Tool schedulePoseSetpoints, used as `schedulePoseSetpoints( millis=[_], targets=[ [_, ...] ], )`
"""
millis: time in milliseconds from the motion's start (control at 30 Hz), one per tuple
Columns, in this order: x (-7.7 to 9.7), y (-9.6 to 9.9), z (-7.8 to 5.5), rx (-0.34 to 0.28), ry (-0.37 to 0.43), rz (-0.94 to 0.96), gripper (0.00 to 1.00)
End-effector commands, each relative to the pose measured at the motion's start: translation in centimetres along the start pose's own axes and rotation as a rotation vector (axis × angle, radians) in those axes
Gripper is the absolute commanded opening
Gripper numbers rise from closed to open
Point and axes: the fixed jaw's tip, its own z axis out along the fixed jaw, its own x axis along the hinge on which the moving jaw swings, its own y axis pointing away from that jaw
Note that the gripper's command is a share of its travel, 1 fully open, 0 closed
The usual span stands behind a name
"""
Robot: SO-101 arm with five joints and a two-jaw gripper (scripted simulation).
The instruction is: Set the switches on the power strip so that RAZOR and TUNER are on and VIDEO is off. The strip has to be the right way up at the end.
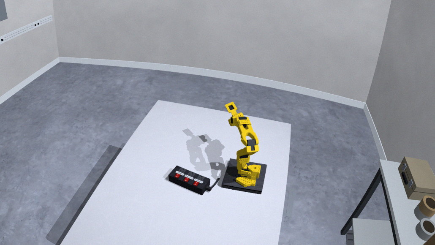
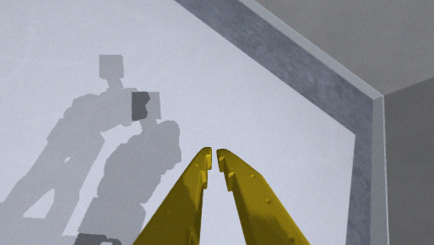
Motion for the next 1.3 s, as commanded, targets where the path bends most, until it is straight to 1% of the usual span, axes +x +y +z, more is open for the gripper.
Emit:
schedulePoseSetpoints(
  millis=[0,200,267,533,767,833,1067,1267],
  targets=[
    [-0.1,0.9,-0.1,-0.04,0.013,-0.126,0.0],
    [-0.1,2.3,-0.2,-0.098,0.016,-0.338,0.0],
    [-0.1,2.3,-0.2,-0.098,0.016,-0.338,0.0],
    [-0.1,4.2,-0.7,-0.185,0.002,-0.661,0.0],
    [0.0,6.0,-1.2,-0.269,-0.034,-0.976,0.0],
    [0.0,6.0,-1.2,-0.269,-0.034,-0.976,0.0],
    [0.2,7.8,-2.0,-0.356,-0.096,-1.313,0.0],
    [0.4,9.3,-2.7,-0.428,-0.175,-1.614,0.0]
  ],
)
